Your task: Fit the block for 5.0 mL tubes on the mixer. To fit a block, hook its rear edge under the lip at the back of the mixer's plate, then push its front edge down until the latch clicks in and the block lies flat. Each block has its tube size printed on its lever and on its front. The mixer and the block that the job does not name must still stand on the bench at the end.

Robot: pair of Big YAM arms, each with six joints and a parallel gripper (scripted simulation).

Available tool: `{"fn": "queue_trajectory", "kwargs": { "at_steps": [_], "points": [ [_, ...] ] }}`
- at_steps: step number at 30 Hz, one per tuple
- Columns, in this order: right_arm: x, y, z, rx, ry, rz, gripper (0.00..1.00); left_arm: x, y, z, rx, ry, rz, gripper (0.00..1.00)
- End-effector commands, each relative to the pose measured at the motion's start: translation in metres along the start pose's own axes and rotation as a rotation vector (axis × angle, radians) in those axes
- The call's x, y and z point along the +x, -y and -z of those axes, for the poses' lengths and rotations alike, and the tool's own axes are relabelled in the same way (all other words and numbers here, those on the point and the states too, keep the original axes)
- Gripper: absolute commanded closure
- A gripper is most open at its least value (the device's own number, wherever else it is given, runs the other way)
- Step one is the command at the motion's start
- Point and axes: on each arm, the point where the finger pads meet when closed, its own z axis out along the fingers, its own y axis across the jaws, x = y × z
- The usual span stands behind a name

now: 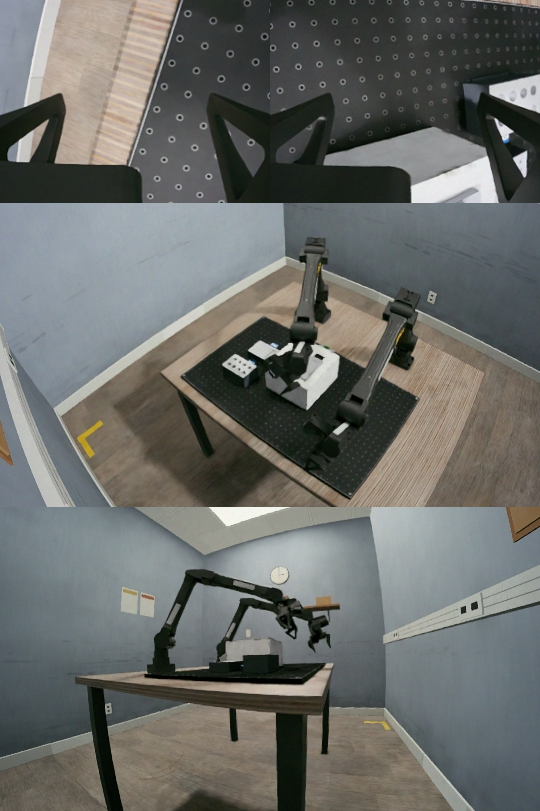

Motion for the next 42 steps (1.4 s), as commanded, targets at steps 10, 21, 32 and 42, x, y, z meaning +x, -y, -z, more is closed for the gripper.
{"fn": "queue_trajectory", "kwargs": {
  "at_steps": [10, 21, 32, 42],
  "points": [
    [-0.005, 0.002, 0.006, -0.005, 0.011, -0.008, 0.0, -0.004, -0.004, 0.007, -0.013, 0.003, -0.006, 0.0],
    [-0.001, -0.003, 0.001, -0.007, 0.008, 0.008, 0.0, -0.01, 0.015, 0.035, -0.001, -0.036, 0.102, 0.0],
    [-0.002, -0.002, 0.001, -0.002, 0.01, 0.008, 0.0, -0.014, 0.045, 0.102, 0.002, -0.113, 0.353, 0.0],
    [-0.002, -0.002, 0.001, -0.002, 0.01, 0.008, 0.0, 0.0, 0.078, 0.116, 0.044, -0.186, 0.539, 0.0]
  ]
}}
